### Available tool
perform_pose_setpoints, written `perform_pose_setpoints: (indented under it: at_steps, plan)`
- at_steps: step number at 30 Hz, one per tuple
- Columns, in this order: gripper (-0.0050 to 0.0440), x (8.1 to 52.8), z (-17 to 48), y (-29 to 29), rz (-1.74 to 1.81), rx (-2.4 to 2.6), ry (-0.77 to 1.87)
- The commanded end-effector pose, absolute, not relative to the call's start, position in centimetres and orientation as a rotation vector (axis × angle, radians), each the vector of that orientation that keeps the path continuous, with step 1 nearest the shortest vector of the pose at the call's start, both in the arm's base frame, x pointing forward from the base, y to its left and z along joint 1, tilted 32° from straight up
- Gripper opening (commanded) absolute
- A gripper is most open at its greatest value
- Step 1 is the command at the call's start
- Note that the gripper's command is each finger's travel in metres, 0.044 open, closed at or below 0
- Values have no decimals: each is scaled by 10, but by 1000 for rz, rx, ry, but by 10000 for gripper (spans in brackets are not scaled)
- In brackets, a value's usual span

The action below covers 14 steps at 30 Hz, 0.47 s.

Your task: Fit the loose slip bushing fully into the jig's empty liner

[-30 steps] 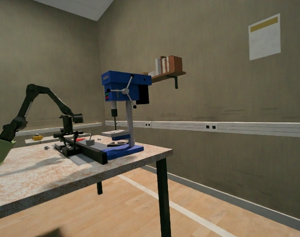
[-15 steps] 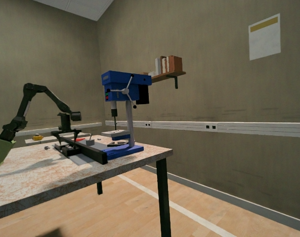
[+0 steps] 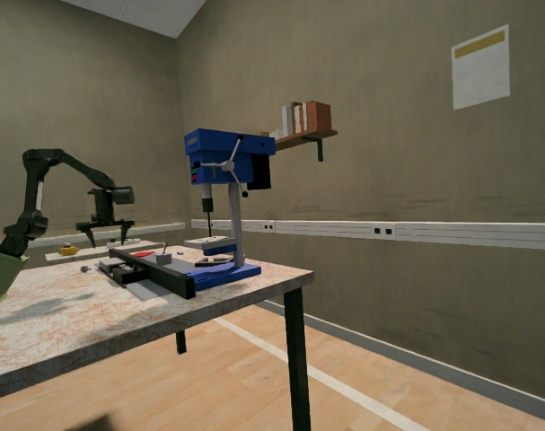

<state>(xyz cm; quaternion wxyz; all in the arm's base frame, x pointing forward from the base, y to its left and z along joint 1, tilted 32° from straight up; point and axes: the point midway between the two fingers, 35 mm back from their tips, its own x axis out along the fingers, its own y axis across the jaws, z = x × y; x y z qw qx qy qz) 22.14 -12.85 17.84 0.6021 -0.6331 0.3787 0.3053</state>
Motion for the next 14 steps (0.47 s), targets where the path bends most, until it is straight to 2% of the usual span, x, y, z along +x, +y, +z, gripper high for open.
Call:
perform_pose_setpoints:
  at_steps: [1,14]
  plan:
    - [440,217,187,-128,690,-1485,866]
    - [440,218,185,-128,696,-1478,872]
